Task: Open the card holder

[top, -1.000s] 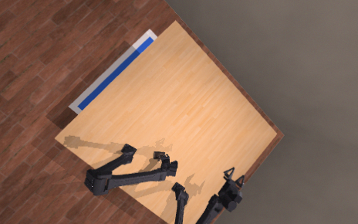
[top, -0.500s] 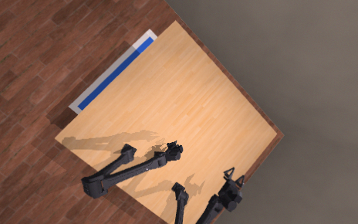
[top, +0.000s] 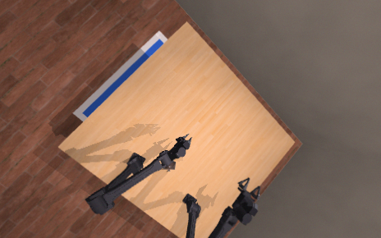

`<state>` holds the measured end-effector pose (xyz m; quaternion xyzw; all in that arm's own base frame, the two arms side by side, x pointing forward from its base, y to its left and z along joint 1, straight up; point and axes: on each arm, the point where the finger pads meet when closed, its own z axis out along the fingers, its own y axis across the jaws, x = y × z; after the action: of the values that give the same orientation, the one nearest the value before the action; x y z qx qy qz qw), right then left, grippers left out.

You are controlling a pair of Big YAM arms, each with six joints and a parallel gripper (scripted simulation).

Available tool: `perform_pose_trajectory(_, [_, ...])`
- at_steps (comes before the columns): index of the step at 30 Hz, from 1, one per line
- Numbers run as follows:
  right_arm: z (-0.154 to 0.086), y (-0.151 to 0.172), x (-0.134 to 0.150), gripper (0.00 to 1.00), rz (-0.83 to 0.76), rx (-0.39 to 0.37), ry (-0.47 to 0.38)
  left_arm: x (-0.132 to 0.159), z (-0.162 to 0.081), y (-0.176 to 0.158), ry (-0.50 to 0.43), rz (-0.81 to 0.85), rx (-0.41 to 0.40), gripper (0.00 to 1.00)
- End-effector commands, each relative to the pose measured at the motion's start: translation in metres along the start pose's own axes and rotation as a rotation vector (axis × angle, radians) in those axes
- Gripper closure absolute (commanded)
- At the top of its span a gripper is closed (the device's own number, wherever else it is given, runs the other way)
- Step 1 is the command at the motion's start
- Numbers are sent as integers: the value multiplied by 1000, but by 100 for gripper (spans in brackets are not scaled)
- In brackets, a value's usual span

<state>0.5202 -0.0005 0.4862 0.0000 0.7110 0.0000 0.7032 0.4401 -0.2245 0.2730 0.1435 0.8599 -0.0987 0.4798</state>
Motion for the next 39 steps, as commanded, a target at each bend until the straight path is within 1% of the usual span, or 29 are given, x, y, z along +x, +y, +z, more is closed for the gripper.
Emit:
perform_pose_trajectory(1, [-1,0,-25,0,0,0,-44,-77,-12,18,-166,-14,-15,66])
perform_pose_trajectory(2, [-1,0,-25,0,0,0,-44,-77,-12,18,-166,-14,-15,66])
perform_pose_trajectory(3, [-2,0,-25,0,0,0,-45,-93,-15,38,-176,-19,-32,66])
perform_pose_trajectory(5, [-1,0,-25,0,0,0,-44,-102,-20,56,-230,-30,-65,66])
perform_pose_trajectory(7, [-1,0,-25,0,0,0,-44,-114,-27,74,-303,-37,-99,66])
perform_pose_trajectory(9, [-1,0,-25,0,0,0,-44,-126,-34,93,-345,-39,-128,66])
perform_pose_trajectory(13, [-1,0,-25,0,0,0,-44,-145,-53,138,-426,-45,-210,66])
perform_pose_trajectory(15, [-1,0,-25,0,0,0,-44,-157,-63,151,-468,-34,-220,66])
perform_pose_trajectory(16, [-1,0,-25,0,0,0,-44,-157,-70,170,-489,-42,-270,66])
perform_pose_trajectory(17, [-1,0,-25,0,0,0,-44,-161,-76,180,-511,-40,-291,66])
perform_pose_trajectory(19, [-1,0,-25,0,0,0,-44,-161,-76,180,-511,-40,-291,66])
perform_pose_trajectory(20, [-2,0,-25,0,0,0,-45,-172,-87,200,-517,-38,-305,66])
perform_pose_trajectory(23, [-1,0,-25,0,0,0,-44,-179,-97,216,-545,-34,-330,66])
perform_pose_trajectory(24, [-1,0,-25,0,0,0,-44,-183,-101,220,-564,-32,-335,66])
perform_pose_trajectory(26, [-1,0,-25,0,0,0,-44,-190,-104,224,-559,-37,-327,66])
perform_pose_trajectory(27, [-1,0,-25,0,0,0,-44,-190,-113,232,-576,-66,-347,66])
perform_pose_trajectory(31, [-1,0,-25,0,0,0,-44,-205,-125,237,-585,-67,-350,66])
perform_pose_trajectory(34, [-1,0,-25,0,0,0,-44,-220,-134,234,-611,-62,-342,66])
perform_pose_trajectory(36, [-1,0,-25,0,0,0,-44,-220,-134,234,-611,-62,-342,66])
perform_pose_trajectory(37, [-2,0,-25,0,0,0,-45,-233,-141,233,-612,-63,-346,66])
perform_pose_trajectory(39, [-1,0,-25,0,0,0,-44,-242,-146,228,-629,-59,-340,66])
